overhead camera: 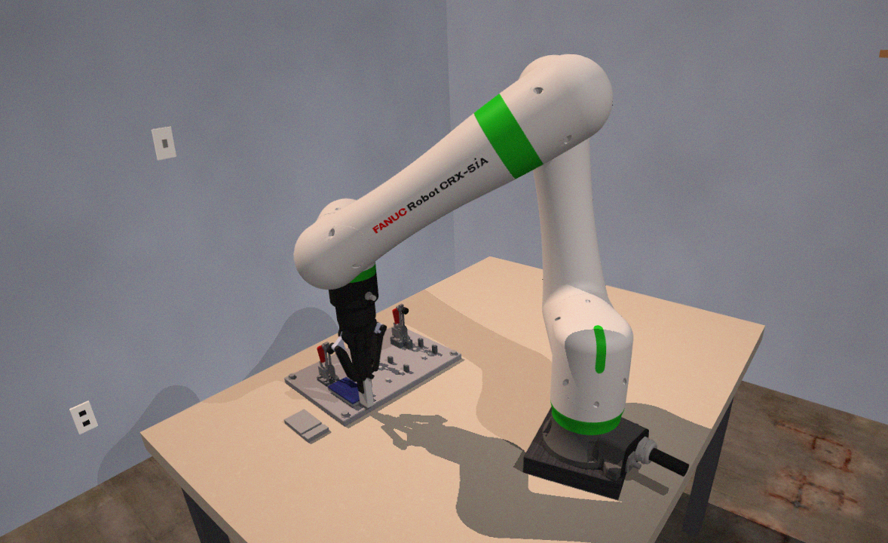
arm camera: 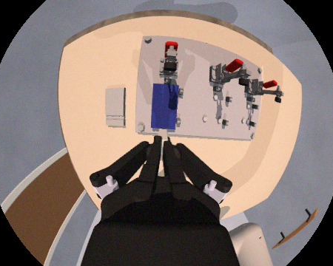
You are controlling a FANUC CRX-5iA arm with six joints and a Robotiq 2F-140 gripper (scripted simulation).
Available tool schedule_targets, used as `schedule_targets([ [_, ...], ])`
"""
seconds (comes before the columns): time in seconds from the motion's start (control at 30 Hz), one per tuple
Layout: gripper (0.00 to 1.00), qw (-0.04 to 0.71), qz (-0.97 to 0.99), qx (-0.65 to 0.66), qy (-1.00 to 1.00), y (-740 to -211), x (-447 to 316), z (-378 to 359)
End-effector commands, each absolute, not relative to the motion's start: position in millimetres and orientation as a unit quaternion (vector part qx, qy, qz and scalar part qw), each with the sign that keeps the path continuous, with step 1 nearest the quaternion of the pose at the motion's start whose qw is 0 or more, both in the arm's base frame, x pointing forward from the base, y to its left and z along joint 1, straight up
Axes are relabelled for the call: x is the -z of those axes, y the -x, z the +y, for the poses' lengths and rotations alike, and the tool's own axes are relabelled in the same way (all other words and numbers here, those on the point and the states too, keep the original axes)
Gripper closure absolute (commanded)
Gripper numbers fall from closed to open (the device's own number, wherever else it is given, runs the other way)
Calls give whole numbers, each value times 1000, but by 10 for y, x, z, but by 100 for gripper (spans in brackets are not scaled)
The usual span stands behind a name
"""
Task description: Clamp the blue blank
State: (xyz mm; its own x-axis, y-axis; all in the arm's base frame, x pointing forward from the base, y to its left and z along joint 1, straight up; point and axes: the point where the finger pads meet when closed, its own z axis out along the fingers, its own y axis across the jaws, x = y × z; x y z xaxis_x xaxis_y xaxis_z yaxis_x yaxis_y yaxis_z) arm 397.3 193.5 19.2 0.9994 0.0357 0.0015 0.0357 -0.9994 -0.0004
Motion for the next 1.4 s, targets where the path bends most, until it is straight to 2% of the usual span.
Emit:
schedule_targets([
  [0.0,100,0,-18,1,1000,-3983,-194,1936],
  [0.6,100,0,-18,1,1000,-4008,-194,1937],
  [1.17,100,0,-18,1,1000,-3812,-201,1930],
  [1.37,100,0,-18,1,1000,-3812,-418,1930],
])
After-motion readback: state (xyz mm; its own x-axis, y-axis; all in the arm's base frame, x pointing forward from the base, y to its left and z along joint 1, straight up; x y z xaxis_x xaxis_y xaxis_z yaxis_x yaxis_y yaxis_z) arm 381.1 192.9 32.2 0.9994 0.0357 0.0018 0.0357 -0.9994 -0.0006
